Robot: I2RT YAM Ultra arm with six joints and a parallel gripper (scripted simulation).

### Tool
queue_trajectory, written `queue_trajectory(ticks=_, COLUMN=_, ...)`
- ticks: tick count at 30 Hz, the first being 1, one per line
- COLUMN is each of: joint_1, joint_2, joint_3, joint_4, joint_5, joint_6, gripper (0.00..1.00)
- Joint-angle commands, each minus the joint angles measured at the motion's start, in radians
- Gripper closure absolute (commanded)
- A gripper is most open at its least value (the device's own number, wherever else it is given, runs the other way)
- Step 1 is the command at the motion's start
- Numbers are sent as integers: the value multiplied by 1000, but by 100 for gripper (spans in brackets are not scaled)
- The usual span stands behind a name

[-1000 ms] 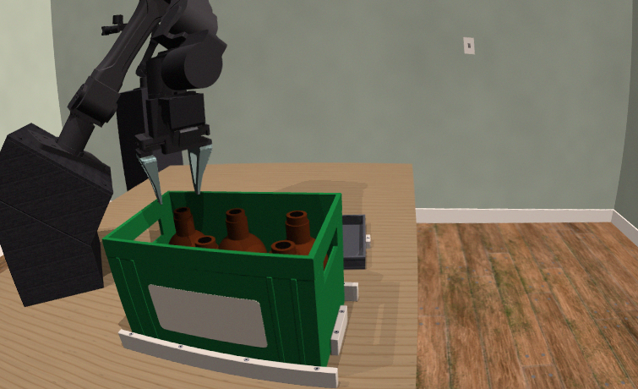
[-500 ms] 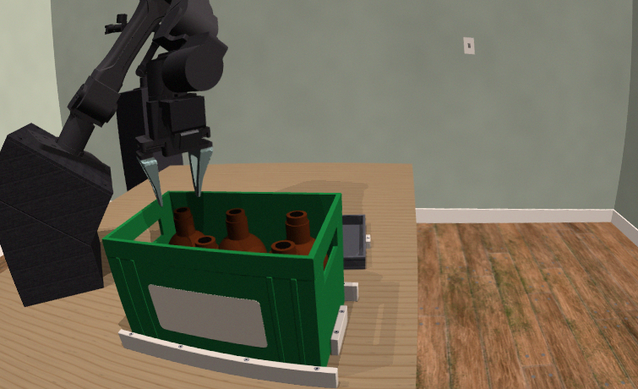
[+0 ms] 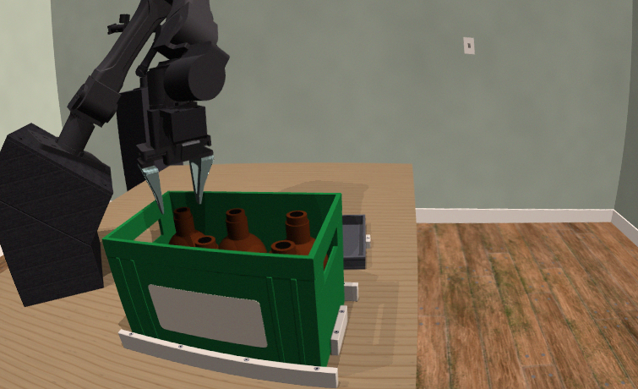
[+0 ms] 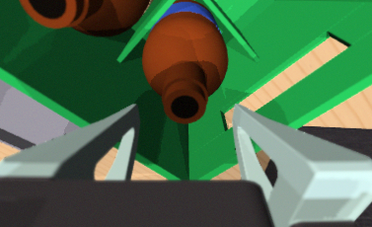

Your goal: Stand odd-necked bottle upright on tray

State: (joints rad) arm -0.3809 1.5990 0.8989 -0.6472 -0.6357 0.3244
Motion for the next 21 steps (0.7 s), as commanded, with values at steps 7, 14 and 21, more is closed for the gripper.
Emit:
queue_trajectory(ticks=7, joint_1=18, joint_2=31, joint_3=-19, joint_4=73, joint_5=14, joint_6=39, gripper=39)
queue_trajectory(ticks=14, joint_1=34, joint_2=41, joint_3=-14, joint_4=100, joint_5=17, joint_6=53, gripper=39)
queue_trajectory(ticks=21, joint_1=41, joint_2=47, joint_3=-35, joint_4=126, joint_5=20, joint_6=66, gripper=39)
